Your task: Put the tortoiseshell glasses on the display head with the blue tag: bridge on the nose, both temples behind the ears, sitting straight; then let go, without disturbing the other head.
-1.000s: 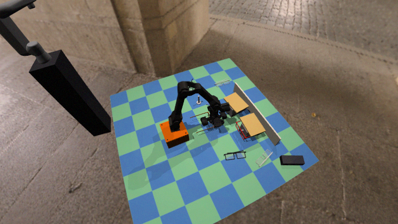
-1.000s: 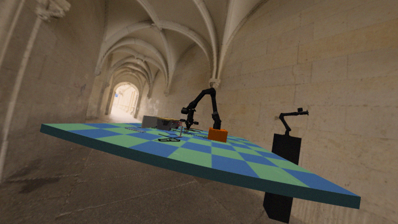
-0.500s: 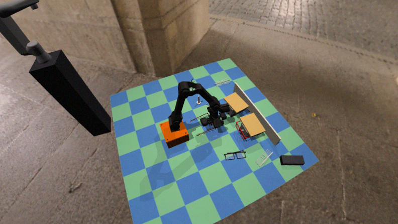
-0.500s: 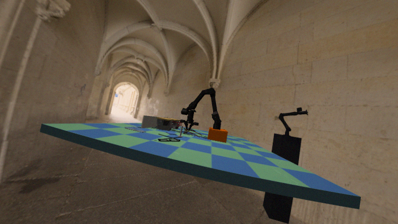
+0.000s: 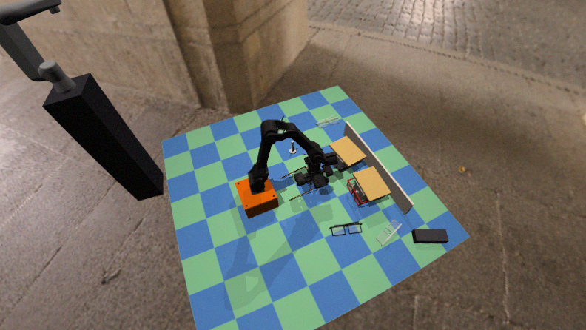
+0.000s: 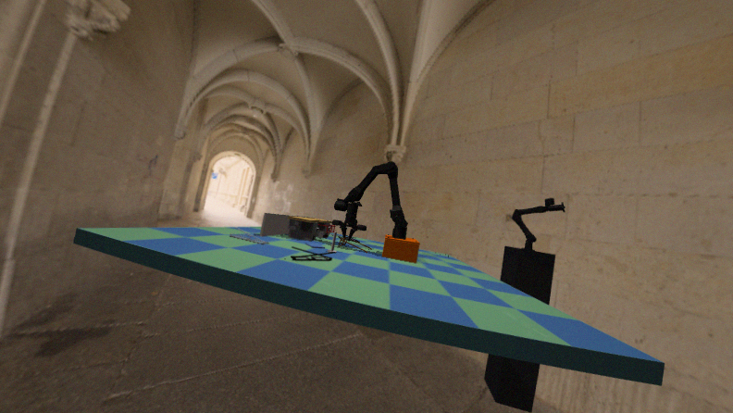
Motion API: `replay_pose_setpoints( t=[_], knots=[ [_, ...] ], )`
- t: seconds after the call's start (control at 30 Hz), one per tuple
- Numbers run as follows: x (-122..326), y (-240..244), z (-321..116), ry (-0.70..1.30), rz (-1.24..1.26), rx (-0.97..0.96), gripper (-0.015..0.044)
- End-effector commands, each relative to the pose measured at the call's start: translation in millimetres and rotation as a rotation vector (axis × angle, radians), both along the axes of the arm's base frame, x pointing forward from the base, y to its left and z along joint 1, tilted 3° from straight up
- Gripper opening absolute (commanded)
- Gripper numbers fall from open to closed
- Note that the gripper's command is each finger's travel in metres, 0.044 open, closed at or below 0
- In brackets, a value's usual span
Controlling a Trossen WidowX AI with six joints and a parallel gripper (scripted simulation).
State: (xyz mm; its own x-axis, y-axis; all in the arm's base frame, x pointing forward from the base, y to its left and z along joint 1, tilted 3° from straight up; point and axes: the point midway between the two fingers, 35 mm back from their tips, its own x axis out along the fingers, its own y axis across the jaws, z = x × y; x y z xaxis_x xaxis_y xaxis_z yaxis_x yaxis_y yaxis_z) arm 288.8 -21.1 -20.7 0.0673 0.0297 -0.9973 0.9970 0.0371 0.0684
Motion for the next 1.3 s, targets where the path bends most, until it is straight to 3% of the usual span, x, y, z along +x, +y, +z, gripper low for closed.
replay_pose_setpoints(
  t=[0.0,0.43,0.77,0.9,1.23,1.27],
  knots=[
    [-3,0,1,0.004,0.000,0.002,0.0107],
    [-10,0,4,0.007,-0.001,0.004,0.0107],
    [-1,-1,54,0.006,-0.002,0.004,0.0107],
    [0,-2,50,-0.004,-0.005,0.000,0.0200],
    [-11,-3,52,0.007,-0.018,0.005,0.0200],
    [-11,-3,52,0.007,-0.018,0.005,0.0174]
  ],
)
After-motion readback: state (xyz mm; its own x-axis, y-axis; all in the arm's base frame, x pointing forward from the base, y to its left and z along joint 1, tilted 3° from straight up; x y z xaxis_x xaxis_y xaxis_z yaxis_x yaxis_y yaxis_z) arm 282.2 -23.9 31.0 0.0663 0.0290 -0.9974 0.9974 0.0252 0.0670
